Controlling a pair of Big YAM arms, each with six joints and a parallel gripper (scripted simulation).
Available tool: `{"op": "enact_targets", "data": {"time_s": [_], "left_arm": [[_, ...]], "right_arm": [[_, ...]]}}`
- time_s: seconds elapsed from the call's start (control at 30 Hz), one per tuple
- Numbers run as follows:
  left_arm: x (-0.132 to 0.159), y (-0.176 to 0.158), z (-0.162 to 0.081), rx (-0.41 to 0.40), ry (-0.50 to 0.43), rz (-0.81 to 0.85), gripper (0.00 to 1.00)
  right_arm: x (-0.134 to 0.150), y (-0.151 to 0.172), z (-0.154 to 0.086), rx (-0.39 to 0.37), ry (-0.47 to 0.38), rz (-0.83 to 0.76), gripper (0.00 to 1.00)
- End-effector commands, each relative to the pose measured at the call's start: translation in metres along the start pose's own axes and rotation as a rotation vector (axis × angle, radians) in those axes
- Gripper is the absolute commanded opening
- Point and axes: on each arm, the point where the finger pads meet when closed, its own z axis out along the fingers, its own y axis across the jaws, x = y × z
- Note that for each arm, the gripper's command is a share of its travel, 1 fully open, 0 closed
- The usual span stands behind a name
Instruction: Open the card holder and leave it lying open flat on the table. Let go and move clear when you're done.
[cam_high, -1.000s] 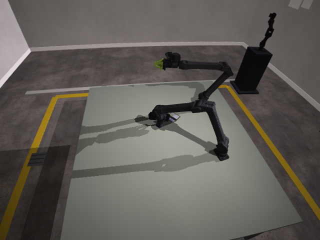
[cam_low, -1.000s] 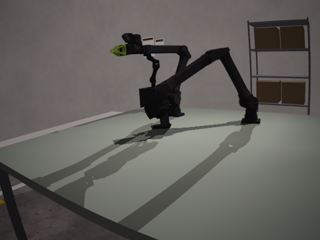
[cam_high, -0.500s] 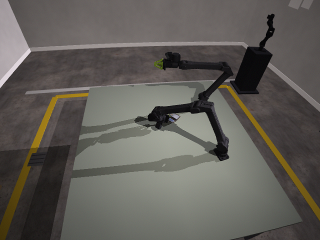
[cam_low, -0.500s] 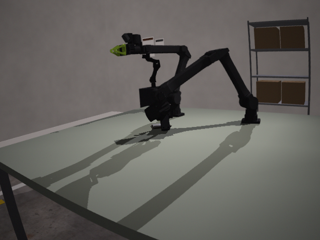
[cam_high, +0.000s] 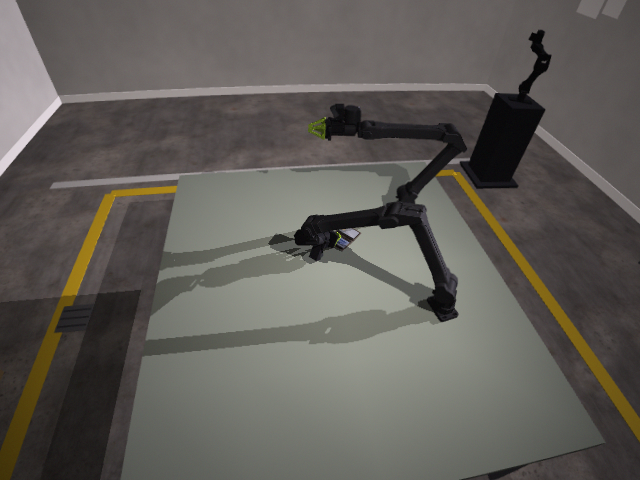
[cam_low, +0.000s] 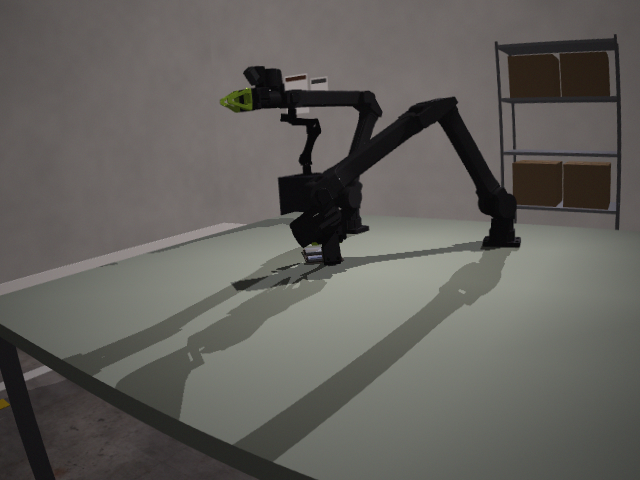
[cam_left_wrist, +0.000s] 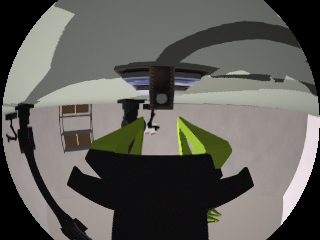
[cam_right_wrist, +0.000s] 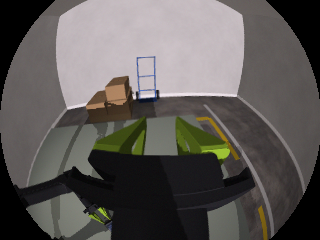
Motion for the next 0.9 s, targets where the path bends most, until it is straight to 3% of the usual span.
{"op": "enact_targets", "data": {"time_s": [0.0, 0.4, 0.43, 0.47, 0.8, 0.83, 0.87], "left_arm": [[0.003, -0.012, -0.006, 0.009, -0.004, 0.024, 0.43], [0.003, -0.012, -0.006, 0.009, -0.004, 0.024, 0.43], [0.028, -0.014, -0.021, 0.029, -0.015, 0.055, 0.43], [0.035, -0.014, -0.025, 0.034, -0.018, 0.067, 0.43], [0.050, -0.014, -0.033, 0.023, -0.012, 0.051, 0.43], [0.058, -0.014, -0.050, 0.063, -0.032, 0.094, 0.43], [0.055, -0.013, -0.050, 0.068, -0.037, 0.107, 0.43]], "right_arm": [[-0.023, 0.000, -0.001, 0.000, -0.040, 0.000, 0.36], [-0.023, 0.000, -0.001, 0.000, -0.040, 0.000, 0.36], [-0.023, 0.000, -0.001, 0.000, -0.040, 0.000, 0.36], [-0.023, 0.000, -0.001, 0.000, -0.040, 0.000, 0.36], [-0.023, 0.000, -0.001, 0.000, -0.040, 0.000, 0.36], [-0.023, 0.000, -0.001, 0.000, -0.040, 0.000, 0.36], [-0.023, 0.000, -0.001, 0.000, -0.040, 0.000, 0.36]]}}
